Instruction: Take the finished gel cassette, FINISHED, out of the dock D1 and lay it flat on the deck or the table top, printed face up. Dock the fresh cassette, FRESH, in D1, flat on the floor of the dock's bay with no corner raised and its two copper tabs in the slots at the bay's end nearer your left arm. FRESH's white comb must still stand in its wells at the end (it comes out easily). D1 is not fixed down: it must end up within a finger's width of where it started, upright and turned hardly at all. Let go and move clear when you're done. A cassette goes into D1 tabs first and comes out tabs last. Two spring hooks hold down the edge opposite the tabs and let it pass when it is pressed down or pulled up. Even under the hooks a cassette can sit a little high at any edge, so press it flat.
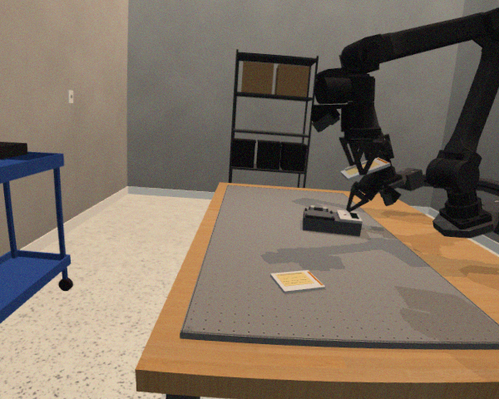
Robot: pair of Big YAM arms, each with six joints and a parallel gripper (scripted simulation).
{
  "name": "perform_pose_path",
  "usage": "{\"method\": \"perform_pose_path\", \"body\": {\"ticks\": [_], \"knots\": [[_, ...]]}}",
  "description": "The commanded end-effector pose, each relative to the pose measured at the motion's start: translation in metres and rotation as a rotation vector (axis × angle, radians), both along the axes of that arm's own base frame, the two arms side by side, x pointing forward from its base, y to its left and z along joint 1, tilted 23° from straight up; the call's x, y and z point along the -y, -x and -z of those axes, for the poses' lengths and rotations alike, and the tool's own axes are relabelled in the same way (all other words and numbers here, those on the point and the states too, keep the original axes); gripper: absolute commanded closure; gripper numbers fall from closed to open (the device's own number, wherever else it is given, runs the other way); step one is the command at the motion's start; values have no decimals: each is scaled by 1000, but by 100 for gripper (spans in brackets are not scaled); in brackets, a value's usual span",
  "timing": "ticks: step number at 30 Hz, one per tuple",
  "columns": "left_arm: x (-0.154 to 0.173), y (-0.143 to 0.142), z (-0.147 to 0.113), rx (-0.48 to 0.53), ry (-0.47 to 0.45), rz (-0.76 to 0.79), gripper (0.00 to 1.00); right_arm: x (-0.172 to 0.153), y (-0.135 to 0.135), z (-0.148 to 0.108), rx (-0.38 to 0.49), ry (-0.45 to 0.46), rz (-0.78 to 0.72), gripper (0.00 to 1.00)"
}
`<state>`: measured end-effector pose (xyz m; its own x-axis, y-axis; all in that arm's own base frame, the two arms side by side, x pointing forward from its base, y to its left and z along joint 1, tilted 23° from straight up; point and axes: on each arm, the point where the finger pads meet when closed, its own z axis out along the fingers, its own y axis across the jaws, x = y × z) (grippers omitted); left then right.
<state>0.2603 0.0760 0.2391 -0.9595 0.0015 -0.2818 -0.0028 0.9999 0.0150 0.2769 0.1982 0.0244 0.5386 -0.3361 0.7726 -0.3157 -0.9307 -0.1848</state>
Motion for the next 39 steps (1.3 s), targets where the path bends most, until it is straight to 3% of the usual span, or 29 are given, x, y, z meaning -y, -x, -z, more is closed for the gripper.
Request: {"method": "perform_pose_path", "body": {"ticks": [1, 20, 36, 39], "knots": [[9, -29, -20, 39, -34, 148, 100, 29, 18, 49, -109, 82, 3, 100], [69, -78, 7, 99, -118, 561, 100, 29, 18, 49, -109, 82, 3, 100], [101, -102, 27, 101, -120, 563, 100, 29, 18, 49, -109, 82, 3, 100], [96, -95, 28, 83, -95, 501, 100, 29, 18, 49, -109, 82, 3, 100]]}}
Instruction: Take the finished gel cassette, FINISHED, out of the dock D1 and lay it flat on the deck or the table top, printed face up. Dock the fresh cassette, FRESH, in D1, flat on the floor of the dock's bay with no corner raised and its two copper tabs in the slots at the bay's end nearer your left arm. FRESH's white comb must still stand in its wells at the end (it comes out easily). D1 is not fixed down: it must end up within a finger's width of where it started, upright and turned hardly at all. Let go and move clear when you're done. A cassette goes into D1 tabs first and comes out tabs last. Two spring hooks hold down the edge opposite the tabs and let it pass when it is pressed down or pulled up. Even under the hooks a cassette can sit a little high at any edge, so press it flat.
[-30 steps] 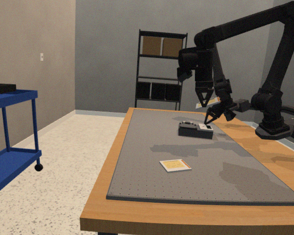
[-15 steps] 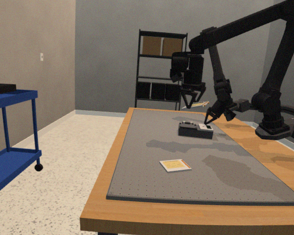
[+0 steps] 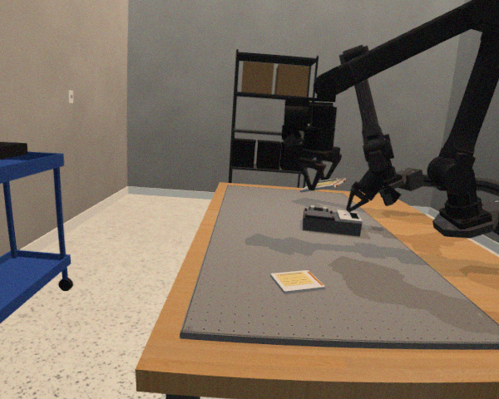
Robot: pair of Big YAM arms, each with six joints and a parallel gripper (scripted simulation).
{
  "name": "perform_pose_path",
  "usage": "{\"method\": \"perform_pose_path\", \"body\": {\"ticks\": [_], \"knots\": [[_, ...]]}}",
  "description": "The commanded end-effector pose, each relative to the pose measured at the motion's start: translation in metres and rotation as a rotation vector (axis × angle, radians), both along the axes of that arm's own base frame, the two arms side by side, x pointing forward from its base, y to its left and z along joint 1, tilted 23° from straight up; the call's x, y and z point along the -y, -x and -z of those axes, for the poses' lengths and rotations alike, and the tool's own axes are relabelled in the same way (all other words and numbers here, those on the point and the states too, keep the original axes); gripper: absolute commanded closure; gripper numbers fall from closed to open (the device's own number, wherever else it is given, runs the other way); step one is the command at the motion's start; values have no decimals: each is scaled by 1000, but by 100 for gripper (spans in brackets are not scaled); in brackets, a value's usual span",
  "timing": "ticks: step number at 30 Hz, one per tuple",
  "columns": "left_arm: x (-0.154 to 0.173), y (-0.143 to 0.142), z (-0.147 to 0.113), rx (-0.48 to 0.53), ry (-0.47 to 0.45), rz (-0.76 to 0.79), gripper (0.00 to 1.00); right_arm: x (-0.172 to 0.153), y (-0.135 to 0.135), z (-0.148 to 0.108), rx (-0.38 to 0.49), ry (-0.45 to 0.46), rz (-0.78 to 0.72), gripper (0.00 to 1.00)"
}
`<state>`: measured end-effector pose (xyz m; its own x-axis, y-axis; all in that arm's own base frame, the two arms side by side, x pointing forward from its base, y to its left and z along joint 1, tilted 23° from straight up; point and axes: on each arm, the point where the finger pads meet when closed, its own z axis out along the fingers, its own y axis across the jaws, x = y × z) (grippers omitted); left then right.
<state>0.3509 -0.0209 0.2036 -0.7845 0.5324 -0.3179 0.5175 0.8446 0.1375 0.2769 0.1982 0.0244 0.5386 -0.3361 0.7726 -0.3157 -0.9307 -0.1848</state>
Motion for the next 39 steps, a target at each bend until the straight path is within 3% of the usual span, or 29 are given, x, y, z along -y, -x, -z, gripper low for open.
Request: {"method": "perform_pose_path", "body": {"ticks": [1, 33, 39], "knots": [[-1, -5, -7, 8, 18, -53, 100, 29, 18, 49, -109, 82, 3, 100], [-23, 26, -9, 13, 14, -52, 100, 29, 18, 49, -109, 82, 3, 100], [-5, 19, -2, 25, -10, 79, 100, 29, 18, 49, -109, 82, 3, 100]]}}
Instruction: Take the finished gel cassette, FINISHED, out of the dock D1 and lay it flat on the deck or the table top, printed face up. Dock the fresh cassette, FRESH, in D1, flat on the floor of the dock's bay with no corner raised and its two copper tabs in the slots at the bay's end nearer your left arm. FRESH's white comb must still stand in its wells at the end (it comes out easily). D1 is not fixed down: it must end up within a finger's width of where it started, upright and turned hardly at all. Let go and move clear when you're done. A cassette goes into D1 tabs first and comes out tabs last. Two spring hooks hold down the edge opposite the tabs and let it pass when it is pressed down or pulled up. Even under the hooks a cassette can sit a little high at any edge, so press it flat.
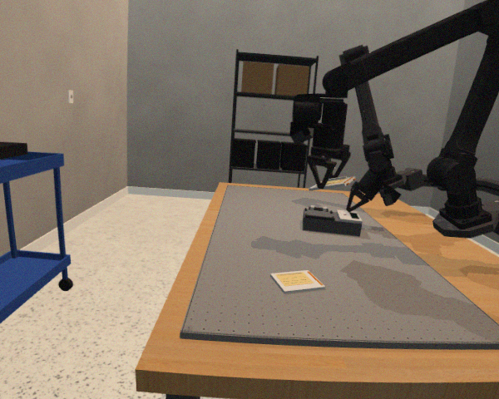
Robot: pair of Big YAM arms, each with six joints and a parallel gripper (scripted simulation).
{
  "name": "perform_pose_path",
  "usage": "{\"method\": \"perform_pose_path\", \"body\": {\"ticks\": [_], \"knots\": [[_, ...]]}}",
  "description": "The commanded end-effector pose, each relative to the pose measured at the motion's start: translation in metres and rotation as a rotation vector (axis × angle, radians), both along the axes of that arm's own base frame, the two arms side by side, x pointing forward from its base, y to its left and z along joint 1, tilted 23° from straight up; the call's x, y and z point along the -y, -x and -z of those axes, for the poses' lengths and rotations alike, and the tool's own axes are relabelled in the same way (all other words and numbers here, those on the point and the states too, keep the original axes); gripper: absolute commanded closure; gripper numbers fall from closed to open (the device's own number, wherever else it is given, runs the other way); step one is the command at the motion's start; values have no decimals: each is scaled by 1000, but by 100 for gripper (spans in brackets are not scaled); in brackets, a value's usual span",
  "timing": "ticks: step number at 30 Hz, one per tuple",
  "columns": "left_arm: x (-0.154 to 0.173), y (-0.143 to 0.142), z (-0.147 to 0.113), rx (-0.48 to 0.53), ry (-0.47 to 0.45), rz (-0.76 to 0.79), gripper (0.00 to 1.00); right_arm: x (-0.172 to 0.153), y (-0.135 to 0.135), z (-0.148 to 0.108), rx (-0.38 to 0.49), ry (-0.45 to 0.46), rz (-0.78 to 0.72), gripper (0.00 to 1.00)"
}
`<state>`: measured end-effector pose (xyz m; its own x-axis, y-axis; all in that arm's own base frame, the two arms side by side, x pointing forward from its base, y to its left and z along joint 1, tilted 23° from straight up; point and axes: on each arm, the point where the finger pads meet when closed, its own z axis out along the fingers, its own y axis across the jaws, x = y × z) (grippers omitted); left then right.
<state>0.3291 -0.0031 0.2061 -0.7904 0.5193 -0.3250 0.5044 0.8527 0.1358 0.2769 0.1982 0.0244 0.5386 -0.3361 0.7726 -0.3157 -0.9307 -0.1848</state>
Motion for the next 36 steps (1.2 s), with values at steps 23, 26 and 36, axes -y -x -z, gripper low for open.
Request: {"method": "perform_pose_path", "body": {"ticks": [23, 26, 36], "knots": [[103, -23, 38, 70, -108, 601, 100, 29, 18, 49, -109, 82, 3, 100], [112, -25, 43, 70, -108, 601, 100, 29, 18, 49, -109, 82, 3, 100], [135, -30, 54, 70, -108, 601, 100, 29, 18, 49, -109, 82, 3, 100]]}}
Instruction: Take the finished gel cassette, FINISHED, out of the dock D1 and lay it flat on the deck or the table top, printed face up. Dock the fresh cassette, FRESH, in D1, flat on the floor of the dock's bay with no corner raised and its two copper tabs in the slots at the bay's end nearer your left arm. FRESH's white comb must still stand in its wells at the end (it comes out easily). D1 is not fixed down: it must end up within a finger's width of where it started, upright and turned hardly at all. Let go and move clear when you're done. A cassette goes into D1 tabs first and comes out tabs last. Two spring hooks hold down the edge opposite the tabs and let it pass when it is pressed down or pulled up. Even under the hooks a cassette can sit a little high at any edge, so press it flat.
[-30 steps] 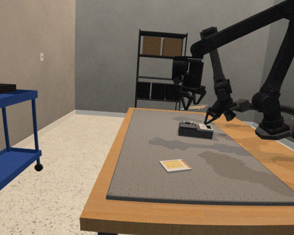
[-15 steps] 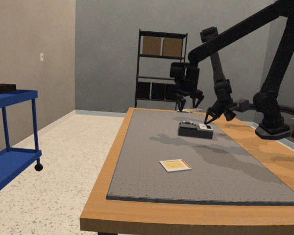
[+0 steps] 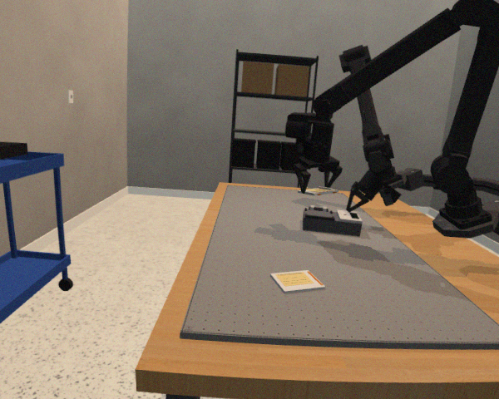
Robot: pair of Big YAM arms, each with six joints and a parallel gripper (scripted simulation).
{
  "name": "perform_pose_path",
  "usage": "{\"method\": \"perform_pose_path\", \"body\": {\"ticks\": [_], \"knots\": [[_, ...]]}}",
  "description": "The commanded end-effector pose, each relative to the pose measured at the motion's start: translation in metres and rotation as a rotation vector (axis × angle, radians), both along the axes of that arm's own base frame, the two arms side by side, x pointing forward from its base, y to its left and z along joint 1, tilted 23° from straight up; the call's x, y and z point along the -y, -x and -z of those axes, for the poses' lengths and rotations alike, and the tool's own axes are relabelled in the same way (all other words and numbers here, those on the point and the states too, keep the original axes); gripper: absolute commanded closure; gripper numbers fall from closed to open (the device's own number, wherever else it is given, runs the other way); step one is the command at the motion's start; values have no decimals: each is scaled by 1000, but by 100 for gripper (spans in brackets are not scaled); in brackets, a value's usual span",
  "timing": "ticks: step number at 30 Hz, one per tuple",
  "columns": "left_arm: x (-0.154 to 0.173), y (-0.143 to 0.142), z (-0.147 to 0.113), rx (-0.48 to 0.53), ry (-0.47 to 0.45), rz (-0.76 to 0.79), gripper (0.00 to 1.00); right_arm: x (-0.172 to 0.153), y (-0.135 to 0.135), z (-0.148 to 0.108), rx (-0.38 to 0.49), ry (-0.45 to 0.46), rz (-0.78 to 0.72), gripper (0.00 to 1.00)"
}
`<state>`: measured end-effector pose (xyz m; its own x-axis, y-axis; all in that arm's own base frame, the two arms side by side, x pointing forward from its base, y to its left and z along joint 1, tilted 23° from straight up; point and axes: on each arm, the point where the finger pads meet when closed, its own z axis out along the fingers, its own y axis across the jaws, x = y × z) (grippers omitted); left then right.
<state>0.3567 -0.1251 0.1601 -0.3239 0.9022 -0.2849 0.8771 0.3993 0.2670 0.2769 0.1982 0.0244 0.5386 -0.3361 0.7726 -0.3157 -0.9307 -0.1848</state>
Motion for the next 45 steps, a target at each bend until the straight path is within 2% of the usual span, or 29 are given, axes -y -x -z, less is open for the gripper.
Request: {"method": "perform_pose_path", "body": {"ticks": [1, 4, 31, 45], "knots": [[16, -3, 10, -10, 5, -1, 100, 29, 18, 49, -109, 82, 3, 100], [16, -3, 11, -20, 21, -57, 100, 29, 18, 49, -109, 82, 3, 100], [-7, -3, 4, -11, 22, -73, 100, 29, 18, 49, -109, 82, 3, 100], [-8, 0, -3, 3, 20, -54, 100, 29, 18, 49, -109, 82, 3, 100]]}}
